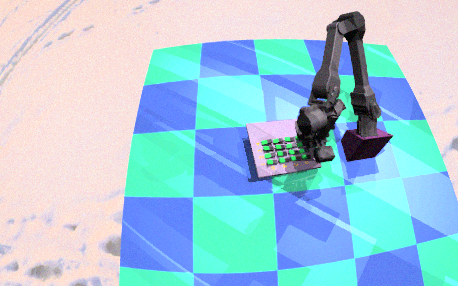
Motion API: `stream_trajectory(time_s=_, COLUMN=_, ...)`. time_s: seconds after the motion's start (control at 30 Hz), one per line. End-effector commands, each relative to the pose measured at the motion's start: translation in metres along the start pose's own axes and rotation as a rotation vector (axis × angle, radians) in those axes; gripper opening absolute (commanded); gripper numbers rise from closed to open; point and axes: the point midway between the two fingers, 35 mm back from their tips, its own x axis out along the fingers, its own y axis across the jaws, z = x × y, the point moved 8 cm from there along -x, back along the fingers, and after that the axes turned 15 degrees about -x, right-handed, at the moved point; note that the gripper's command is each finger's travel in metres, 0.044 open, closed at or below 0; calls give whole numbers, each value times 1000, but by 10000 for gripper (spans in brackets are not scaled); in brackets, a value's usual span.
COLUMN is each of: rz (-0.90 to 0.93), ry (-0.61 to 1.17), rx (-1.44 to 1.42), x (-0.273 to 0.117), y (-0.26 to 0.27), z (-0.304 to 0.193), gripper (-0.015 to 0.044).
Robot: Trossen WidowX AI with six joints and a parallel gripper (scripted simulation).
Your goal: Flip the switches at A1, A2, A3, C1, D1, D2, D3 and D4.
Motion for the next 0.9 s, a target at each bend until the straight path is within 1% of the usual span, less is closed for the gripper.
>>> stream_trajectory(time_s=0.0, rz=-4, ry=9, rx=-9, x=7, y=1, z=-3, gripper=0)
stream_trajectory(time_s=0.2, rz=-4, ry=9, rx=-9, x=14, y=0, z=-3, gripper=0)
stream_trajectory(time_s=0.87, rz=-4, ry=9, rx=-9, x=15, y=0, z=-3, gripper=0)
